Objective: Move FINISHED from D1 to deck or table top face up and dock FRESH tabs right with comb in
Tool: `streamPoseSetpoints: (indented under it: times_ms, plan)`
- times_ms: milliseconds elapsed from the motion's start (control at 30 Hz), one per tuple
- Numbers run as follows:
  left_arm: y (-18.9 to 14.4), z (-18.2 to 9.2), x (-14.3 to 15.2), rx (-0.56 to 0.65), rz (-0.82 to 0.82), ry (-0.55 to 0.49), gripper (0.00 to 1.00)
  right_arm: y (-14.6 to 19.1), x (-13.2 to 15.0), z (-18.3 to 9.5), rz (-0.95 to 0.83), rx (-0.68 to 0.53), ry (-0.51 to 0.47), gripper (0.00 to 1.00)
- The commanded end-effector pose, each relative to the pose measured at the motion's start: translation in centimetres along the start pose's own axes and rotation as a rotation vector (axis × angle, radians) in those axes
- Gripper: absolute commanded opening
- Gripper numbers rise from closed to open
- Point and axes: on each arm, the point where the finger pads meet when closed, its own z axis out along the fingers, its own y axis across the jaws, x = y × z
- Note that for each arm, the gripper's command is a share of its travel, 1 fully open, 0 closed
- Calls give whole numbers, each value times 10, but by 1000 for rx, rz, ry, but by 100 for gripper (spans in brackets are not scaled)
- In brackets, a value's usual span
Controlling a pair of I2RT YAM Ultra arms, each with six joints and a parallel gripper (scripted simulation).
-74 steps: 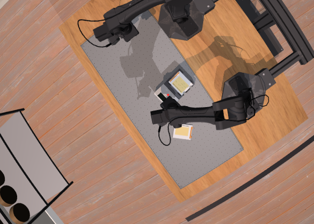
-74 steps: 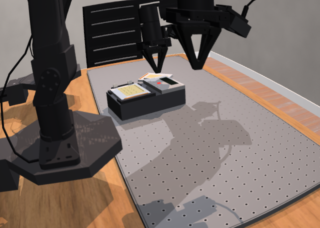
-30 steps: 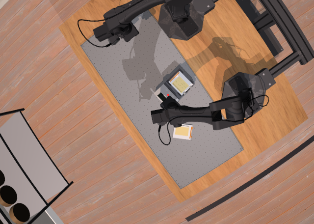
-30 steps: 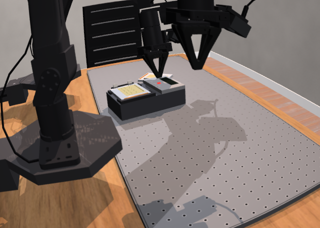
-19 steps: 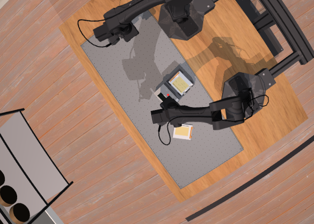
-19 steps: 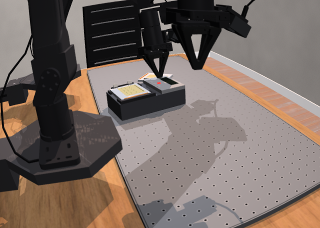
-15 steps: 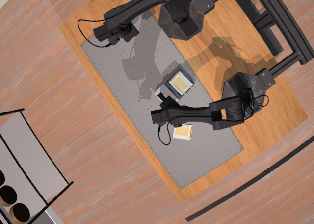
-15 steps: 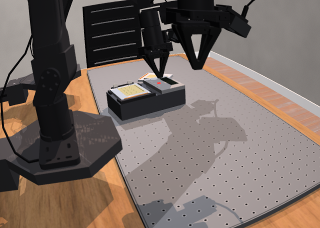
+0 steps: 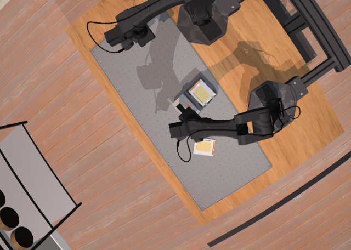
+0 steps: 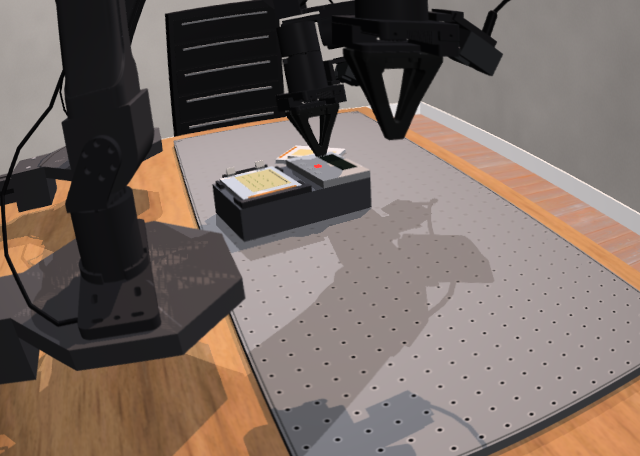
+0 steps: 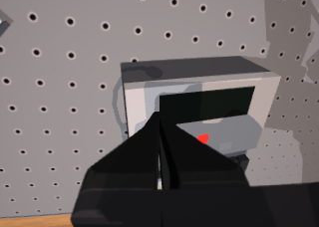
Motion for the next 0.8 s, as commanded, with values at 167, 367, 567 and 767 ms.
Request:
streamPoseSetpoints:
  times_ms: [167,367,567,767]
  plan:
    - [8,11,7,-17,2,9,0,-1,-2,-5,5,-2,-41,0]
    - [11,13,8,-17,2,9,0,-1,-2,-5,5,-2,-41,0]
    - [12,13,9,-17,2,9,0,-1,-2,-5,5,-2,-41,0]
    - [15,15,10,-17,2,9,0,-1,-2,-5,5,-2,-41,0]
